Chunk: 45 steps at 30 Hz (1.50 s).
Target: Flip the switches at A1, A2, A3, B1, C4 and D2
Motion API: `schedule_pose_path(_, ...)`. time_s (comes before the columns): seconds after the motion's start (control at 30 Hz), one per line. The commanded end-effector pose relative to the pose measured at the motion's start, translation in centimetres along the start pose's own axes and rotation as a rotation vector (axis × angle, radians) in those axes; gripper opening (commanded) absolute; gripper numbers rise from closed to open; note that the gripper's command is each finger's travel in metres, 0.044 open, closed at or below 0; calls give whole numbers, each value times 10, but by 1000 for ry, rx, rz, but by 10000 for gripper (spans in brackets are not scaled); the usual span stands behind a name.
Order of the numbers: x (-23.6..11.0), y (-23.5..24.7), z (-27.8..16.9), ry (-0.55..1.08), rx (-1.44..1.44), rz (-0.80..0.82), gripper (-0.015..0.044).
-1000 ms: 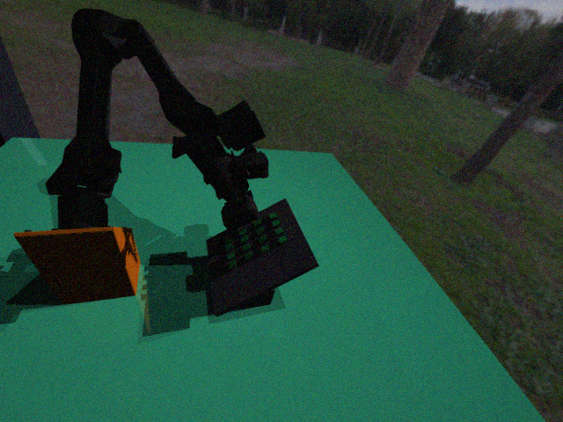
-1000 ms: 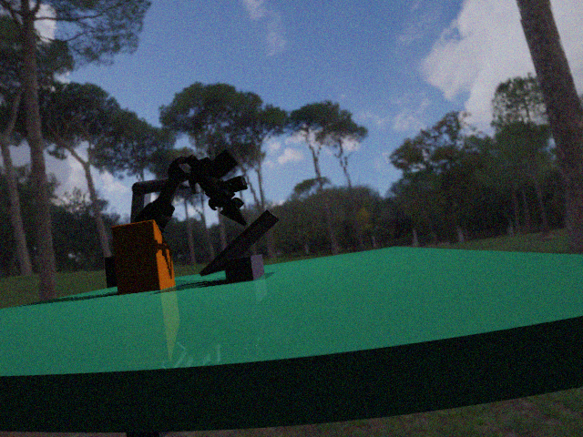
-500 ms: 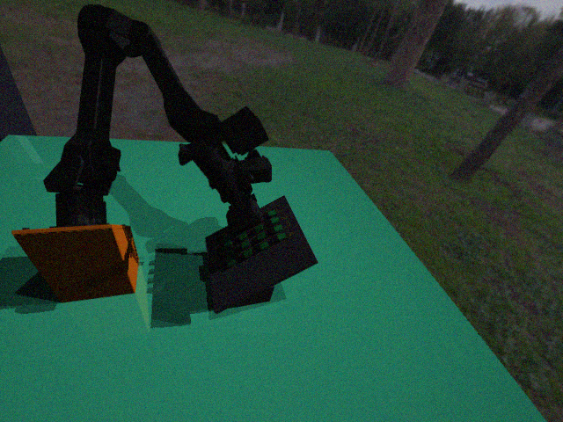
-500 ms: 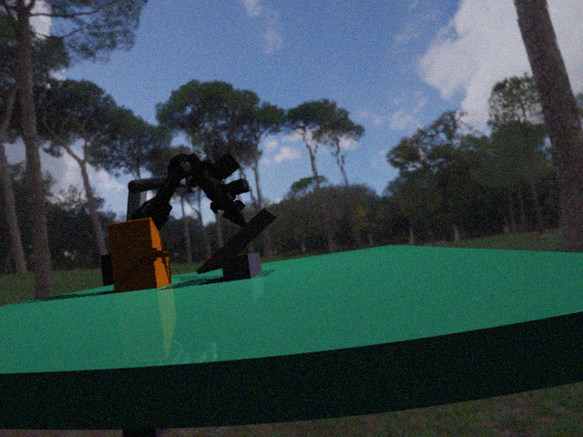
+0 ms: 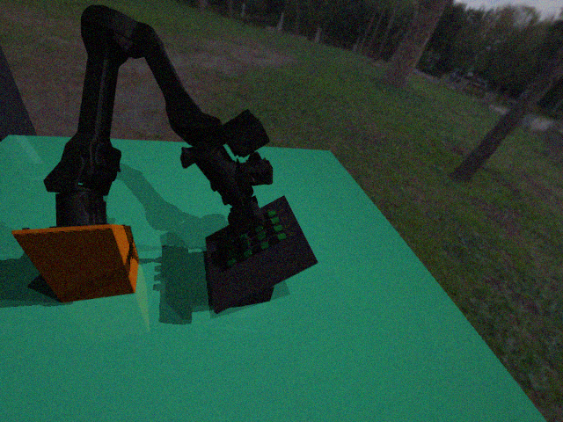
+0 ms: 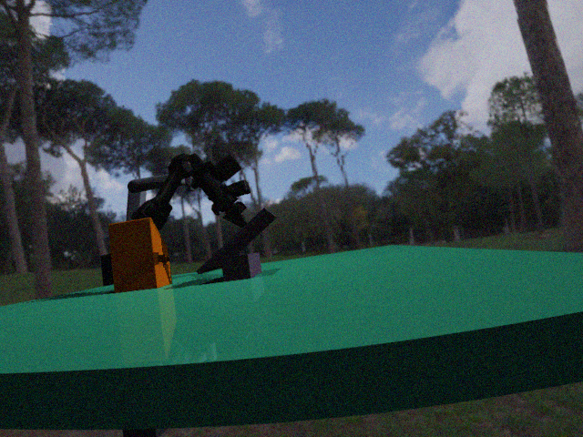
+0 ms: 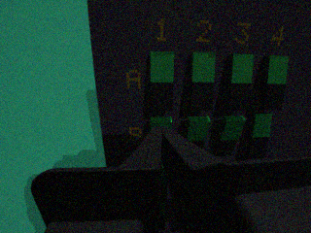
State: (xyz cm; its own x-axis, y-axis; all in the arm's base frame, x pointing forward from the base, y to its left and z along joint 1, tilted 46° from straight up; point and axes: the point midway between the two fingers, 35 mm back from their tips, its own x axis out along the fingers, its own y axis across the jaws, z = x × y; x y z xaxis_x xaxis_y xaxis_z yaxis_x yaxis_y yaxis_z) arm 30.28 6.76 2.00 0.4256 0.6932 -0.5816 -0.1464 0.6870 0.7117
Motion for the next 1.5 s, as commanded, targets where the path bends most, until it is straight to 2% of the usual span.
schedule_pose_path(0.0, 0, -1, 0, -1, 4, -5, 0)
schedule_pose_path(1.47, 5, -1, 0, -1, 4, -5, 0)
